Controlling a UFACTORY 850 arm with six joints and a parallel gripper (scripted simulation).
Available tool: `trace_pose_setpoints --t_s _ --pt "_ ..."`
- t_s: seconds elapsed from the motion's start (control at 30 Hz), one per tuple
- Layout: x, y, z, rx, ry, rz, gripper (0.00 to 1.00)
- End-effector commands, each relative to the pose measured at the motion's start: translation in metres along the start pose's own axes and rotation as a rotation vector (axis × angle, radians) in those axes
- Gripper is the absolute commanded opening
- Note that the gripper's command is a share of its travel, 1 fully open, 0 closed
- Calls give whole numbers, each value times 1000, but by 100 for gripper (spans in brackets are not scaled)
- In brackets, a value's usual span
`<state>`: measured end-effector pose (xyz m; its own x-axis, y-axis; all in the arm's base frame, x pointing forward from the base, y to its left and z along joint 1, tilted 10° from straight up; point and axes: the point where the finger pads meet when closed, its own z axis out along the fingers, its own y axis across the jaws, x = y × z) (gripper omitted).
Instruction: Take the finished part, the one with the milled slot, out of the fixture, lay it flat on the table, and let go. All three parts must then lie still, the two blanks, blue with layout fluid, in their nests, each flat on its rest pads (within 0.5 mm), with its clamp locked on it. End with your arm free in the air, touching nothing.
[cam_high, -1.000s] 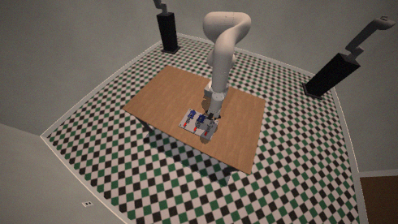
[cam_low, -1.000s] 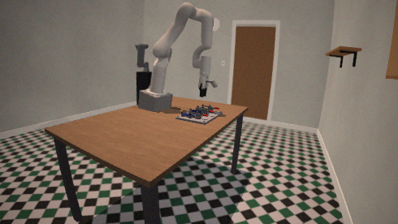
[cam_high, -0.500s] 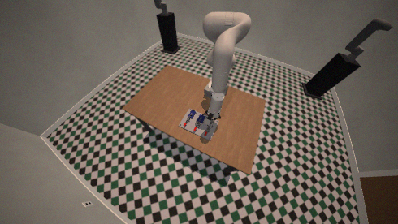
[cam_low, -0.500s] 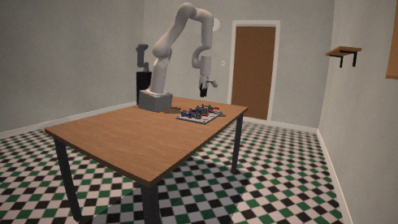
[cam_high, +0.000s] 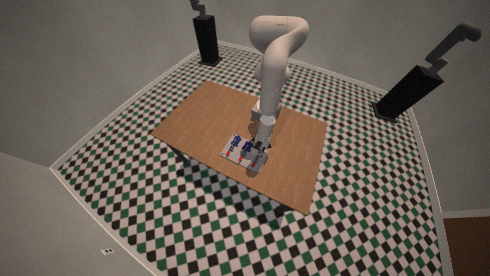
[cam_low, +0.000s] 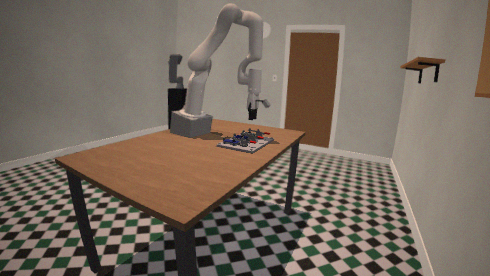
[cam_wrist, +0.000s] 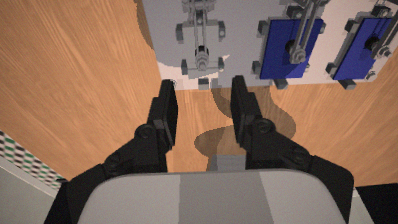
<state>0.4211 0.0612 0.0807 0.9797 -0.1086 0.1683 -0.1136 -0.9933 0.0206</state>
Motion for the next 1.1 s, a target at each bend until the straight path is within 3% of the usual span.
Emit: trace_pose_setpoints --t_s 0.0,0.3,1.07 --pt "9 0 0 0 0 0 47" --pt "25 0 0 0 0 0 47" --pt "99 0 0 0 0 0 47"
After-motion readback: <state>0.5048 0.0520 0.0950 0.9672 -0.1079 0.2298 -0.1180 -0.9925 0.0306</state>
